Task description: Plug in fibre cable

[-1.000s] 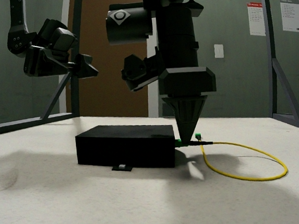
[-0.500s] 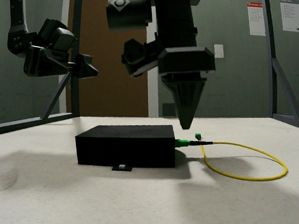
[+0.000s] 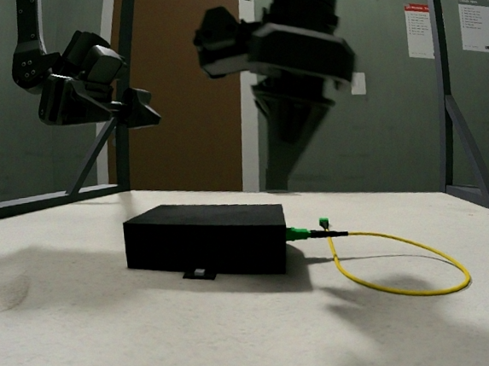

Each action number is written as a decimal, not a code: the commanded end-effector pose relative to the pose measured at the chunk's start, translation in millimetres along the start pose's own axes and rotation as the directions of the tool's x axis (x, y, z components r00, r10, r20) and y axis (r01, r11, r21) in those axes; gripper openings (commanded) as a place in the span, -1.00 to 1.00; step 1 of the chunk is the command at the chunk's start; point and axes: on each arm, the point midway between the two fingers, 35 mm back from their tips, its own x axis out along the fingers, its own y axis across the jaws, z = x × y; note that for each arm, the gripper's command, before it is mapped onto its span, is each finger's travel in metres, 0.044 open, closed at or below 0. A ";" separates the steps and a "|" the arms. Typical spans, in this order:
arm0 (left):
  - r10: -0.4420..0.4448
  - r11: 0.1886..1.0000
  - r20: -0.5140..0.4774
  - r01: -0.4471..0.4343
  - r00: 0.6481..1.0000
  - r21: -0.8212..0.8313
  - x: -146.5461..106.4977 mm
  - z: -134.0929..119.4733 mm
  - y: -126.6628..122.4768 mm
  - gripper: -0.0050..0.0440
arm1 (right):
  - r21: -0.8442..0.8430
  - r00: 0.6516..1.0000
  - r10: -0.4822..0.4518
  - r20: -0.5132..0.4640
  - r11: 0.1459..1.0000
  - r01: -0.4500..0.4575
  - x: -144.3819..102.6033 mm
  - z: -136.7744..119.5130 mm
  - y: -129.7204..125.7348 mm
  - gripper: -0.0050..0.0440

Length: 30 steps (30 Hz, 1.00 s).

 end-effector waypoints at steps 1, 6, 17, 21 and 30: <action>0.001 1.000 0.131 -0.001 0.991 -0.001 -6.5 7.7 6.7 -0.24 | 0.018 1.000 0.006 0.018 1.000 -0.007 -0.1 7.7 3.1 1.00; -0.011 1.000 0.191 0.007 0.982 0.021 0.1 -4.7 4.3 -0.24 | 0.018 1.000 0.006 0.018 1.000 -0.007 -0.1 7.7 3.1 1.00; -0.016 0.998 0.340 -0.007 0.940 0.065 2.5 -4.4 -1.5 -0.24 | 0.018 1.000 0.006 0.018 1.000 -0.007 -0.1 7.7 3.1 1.00; -0.025 0.997 0.393 -0.007 0.919 0.079 9.1 -20.2 -7.9 -0.24 | 0.018 1.000 0.006 0.018 1.000 -0.007 -0.1 7.7 3.1 1.00; -0.035 0.996 0.474 -0.011 0.880 0.093 13.0 -44.3 -16.7 -0.24 | 0.018 1.000 0.006 0.018 1.000 -0.007 -0.1 7.7 3.1 1.00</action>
